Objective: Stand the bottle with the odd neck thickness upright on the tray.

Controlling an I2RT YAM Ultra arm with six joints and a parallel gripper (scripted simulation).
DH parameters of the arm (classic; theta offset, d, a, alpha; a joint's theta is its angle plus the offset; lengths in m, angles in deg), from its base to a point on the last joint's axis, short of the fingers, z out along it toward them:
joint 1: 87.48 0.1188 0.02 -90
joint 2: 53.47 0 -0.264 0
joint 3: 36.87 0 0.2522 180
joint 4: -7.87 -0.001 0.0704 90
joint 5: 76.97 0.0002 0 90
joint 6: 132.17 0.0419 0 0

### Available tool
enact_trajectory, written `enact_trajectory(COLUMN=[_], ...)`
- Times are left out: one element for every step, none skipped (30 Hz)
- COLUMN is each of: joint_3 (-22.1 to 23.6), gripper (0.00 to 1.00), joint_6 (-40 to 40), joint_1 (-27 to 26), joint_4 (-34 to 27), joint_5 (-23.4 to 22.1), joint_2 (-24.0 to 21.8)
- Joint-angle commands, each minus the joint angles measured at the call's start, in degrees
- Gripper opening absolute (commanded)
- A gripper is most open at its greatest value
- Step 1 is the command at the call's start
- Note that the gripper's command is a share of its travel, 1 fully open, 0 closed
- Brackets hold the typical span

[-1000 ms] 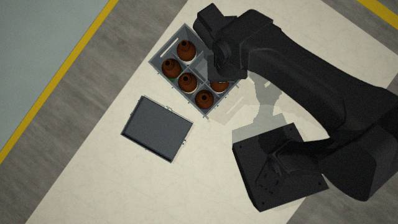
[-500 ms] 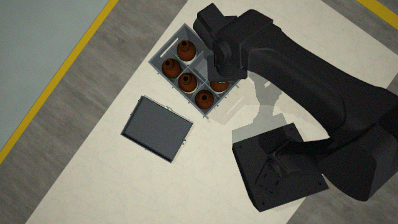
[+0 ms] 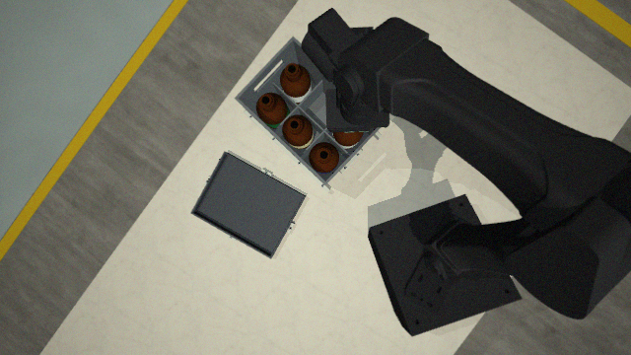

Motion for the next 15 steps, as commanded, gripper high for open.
enact_trajectory(joint_3=[-0.48,1.61,2.17,2.68,3.02,3.18,3.18,3.18,0.80,0.74,0.70,0.67,0.65,0.63,0.62], gripper=[0.00,0.00,0.00,0.00,0.00,0.00,0.00,0.00,0.00,0.00,0.00,0.00,0.00,0.00,0.00], joint_6=[5.36,7.86,10.43,12.80,14.94,16.60,16.60,16.60,18.29,18.57,18.71,18.80,18.86,18.90,18.93], joint_1=[5.82,8.59,11.41,14.06,16.37,18.08,18.08,18.08,19.42,19.61,19.69,19.75,19.79,19.81,19.83], joint_4=[1.10,1.09,0.95,0.24,0.14,0.23,0.23,0.23,0.49,0.83,0.77,0.73,0.70,0.68,0.66], joint_5=[1.43,2.21,2.93,3.80,4.54,5.13,5.13,5.13,5.74,5.90,6.05,6.16,6.23,6.28,6.32], joint_2=[-2.18,-2.10,-2.15,-2.16,-1.84,-1.55,-1.55,-1.55,-1.32,-1.25,-1.19,-1.15,-1.11,-1.08,-1.06])
